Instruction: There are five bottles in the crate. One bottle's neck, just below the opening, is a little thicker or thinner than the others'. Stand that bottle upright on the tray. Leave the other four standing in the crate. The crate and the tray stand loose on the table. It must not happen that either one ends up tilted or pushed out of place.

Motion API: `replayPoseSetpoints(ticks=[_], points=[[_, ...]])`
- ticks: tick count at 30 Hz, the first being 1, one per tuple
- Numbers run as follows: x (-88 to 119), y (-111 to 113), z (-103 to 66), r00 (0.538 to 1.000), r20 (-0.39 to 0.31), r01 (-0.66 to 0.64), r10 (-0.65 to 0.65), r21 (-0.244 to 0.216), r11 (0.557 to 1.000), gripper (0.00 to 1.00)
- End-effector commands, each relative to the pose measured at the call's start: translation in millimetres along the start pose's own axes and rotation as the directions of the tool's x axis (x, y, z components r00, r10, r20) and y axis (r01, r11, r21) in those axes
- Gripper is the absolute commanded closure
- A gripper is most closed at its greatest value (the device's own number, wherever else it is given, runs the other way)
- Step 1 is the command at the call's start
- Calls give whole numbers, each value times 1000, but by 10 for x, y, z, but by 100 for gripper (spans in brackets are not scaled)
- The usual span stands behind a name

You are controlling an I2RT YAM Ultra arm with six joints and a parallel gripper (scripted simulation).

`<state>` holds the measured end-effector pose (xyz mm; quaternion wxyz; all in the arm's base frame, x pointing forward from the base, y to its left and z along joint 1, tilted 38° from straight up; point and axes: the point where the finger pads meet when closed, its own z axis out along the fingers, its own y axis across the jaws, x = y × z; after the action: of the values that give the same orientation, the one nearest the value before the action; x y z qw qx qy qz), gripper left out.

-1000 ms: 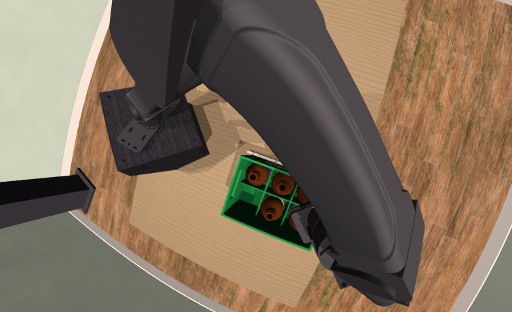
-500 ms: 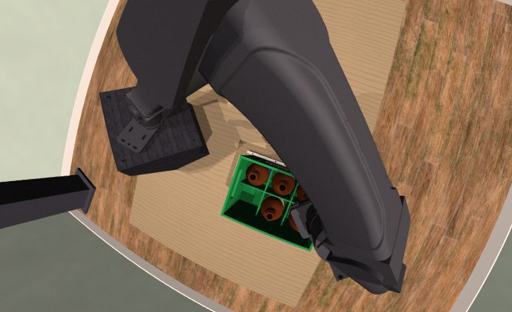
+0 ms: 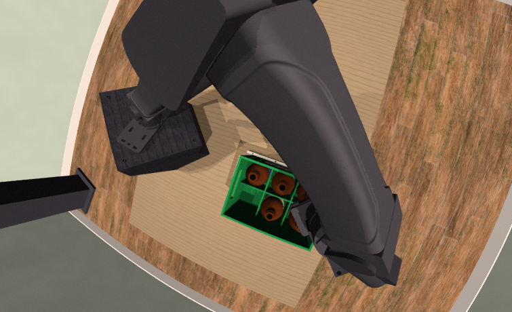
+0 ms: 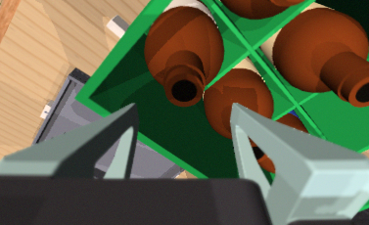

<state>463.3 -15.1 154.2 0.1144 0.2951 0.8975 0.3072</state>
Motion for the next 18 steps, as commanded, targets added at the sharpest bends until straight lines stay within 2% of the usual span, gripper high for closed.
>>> replayPoseSetpoints(ticks=[1,4,18], points=[[-112,1,-83,999,46,-1,2,-6,1000,39],[-85,-23,-37,999,34,-6,6,-1,1000,39],[-74,-32,-21,1000,29,-8,8,1,1000,39]])
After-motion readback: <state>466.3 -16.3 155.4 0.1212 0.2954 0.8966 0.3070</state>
